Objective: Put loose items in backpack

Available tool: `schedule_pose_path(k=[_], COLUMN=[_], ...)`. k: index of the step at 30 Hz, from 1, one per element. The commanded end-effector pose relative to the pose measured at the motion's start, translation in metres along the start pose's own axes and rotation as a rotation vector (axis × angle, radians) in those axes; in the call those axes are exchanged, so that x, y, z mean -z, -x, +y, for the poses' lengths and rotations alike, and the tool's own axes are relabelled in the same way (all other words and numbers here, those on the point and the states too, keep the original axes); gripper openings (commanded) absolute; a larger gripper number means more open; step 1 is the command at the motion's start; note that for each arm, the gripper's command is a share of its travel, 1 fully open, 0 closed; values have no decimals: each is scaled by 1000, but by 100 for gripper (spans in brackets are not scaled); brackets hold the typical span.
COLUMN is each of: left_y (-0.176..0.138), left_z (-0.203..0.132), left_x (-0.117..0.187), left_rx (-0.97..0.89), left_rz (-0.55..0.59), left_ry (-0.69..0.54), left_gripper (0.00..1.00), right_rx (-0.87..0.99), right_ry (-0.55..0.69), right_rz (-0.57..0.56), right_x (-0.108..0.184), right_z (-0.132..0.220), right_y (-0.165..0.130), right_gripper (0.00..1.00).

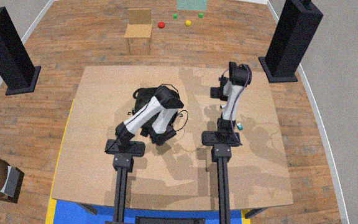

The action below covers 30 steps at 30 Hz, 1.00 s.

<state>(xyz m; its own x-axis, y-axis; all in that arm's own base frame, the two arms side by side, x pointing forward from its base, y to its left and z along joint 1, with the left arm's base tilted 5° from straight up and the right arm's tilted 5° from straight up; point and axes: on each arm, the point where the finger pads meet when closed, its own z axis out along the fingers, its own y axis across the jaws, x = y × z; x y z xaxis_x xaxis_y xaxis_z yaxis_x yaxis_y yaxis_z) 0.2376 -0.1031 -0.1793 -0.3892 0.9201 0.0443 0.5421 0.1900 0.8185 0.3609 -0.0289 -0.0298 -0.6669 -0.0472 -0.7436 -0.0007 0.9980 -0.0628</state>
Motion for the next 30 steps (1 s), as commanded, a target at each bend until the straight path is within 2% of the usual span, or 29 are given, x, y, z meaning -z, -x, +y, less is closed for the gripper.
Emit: schedule_pose_path(k=[1,13,14,16,30], left_y=[3,5,14,6,14], left_z=[-1,2,9,3,14], left_x=[-4,-14,-13,-17,-11], left_rx=[2,7,31,8,28], left_rz=[-18,-22,-39,-23,-43], left_ry=[-8,-6,2,-6,5], left_gripper=[0,0,0,0,0], right_rx=[2,2,2,2,2], right_ry=[0,0,0,0,0], right_rz=[-22,-22,-22,-22,-22], right_x=[0,0,0,0,0], right_z=[0,0,0,0,0], right_y=[8,8,8,8,8], right_gripper=[90,90,90,90,90])
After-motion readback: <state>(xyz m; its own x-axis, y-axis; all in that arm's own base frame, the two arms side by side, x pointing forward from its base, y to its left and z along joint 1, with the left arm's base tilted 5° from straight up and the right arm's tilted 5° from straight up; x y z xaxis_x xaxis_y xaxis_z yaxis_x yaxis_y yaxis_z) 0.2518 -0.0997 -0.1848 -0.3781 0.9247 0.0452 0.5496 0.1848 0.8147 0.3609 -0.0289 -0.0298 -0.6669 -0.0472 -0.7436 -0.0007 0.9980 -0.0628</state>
